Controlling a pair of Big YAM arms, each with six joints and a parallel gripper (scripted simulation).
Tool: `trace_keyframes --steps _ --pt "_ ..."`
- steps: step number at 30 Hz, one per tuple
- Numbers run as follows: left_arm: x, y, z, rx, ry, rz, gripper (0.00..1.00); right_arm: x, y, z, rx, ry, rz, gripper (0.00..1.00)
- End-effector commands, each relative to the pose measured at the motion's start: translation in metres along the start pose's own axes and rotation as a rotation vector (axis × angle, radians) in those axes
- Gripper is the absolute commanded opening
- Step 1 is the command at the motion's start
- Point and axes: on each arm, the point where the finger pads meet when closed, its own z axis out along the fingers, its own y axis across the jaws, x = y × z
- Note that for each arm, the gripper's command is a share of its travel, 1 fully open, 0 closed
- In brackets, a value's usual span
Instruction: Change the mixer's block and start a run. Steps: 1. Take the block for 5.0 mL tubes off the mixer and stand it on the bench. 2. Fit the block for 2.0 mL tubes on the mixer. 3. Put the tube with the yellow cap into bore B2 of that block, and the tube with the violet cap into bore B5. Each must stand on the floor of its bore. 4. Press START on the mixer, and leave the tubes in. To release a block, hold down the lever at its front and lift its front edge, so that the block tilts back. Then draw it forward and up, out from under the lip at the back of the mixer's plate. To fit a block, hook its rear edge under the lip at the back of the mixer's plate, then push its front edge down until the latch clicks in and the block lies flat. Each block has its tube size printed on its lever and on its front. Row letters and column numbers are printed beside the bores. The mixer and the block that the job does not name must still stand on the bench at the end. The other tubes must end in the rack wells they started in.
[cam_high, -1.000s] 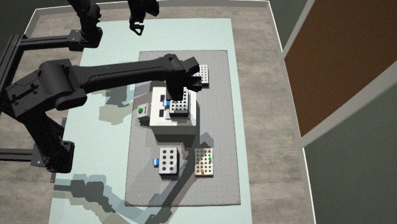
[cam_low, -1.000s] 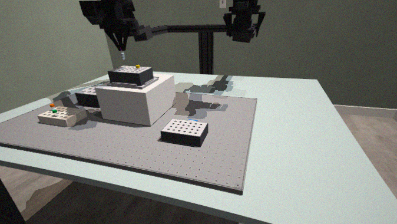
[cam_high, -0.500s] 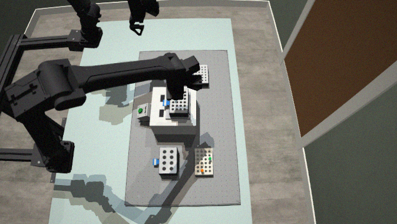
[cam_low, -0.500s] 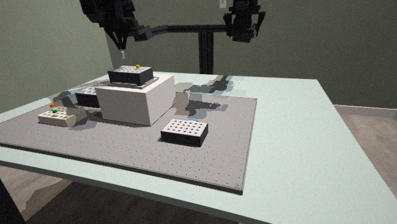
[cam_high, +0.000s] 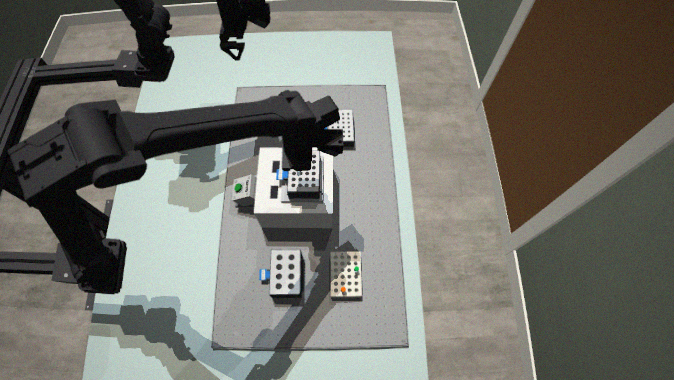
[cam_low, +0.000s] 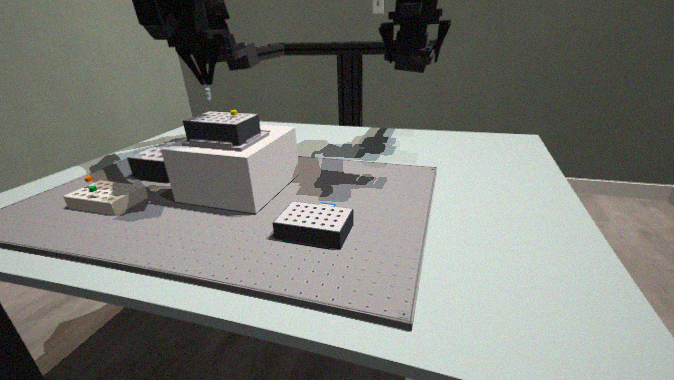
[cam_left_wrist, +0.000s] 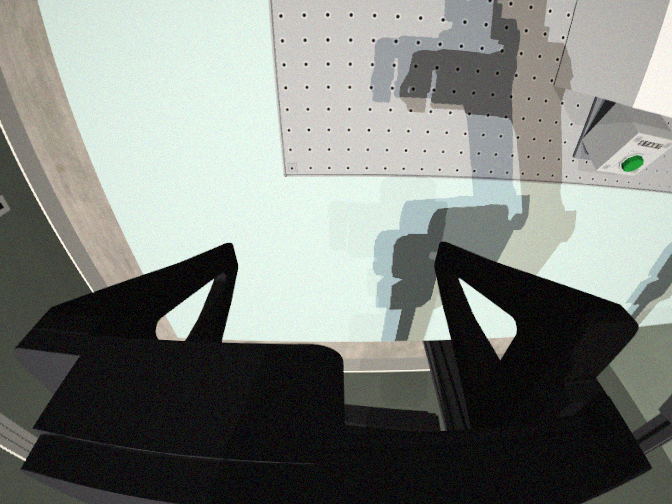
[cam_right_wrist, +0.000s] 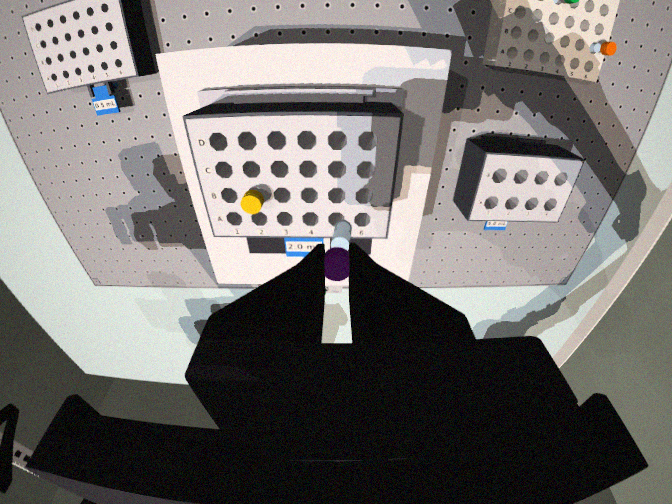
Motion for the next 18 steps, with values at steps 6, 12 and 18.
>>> trace_keyframes --steps 6,12,18 --pt "-0.017 0.002 -0.011 0.001 -0.032 0.008 1.0 -0.005 0.011 0.009 -0.003 -0.012 -0.01 0.09" --pt "-0.017 0.002 -0.011 0.001 -0.032 0.008 1.0 -0.014 0.018 0.002 -0.017 -0.034 -0.021 0.09" --pt "-0.017 0.002 -0.011 0.001 -0.032 0.008 1.0 -0.02 0.014 0.008 -0.015 -0.034 -0.013 0.09"
